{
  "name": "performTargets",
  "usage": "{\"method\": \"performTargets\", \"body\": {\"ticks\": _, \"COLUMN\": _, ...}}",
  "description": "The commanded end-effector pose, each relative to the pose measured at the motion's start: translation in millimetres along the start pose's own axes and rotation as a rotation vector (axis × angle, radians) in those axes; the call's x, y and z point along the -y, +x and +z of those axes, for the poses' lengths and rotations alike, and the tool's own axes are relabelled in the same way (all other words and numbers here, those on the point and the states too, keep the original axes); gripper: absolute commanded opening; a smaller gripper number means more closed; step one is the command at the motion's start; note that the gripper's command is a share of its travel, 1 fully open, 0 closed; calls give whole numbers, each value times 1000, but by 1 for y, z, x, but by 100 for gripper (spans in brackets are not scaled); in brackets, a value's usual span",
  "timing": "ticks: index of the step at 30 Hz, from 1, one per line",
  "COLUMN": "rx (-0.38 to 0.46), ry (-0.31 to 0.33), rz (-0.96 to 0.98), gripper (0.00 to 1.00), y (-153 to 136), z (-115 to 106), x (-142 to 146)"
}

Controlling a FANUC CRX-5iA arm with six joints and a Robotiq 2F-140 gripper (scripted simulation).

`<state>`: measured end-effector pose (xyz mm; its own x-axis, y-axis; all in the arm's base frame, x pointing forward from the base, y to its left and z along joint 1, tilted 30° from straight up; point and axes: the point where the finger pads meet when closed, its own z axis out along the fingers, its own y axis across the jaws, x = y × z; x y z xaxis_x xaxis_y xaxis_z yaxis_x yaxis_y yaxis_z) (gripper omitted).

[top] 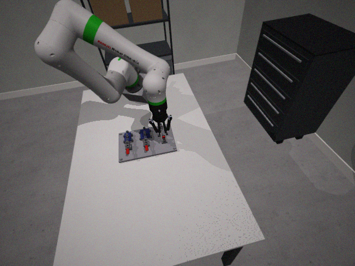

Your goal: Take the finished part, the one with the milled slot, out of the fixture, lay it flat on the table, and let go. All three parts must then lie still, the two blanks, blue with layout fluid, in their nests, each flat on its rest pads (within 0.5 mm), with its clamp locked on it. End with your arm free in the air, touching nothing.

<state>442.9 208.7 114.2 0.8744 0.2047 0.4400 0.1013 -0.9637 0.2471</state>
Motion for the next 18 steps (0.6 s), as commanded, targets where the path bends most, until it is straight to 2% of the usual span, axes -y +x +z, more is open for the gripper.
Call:
{"method": "performTargets", "body": {"ticks": 1, "rx": 0, "ry": 0, "rz": 0, "gripper": 11, "y": -2, "z": 0, "x": 0}}
{"method": "performTargets", "body": {"ticks": 18, "rx": 0, "ry": 0, "rz": 0, "gripper": 11, "y": -9, "z": -1, "x": 0}}
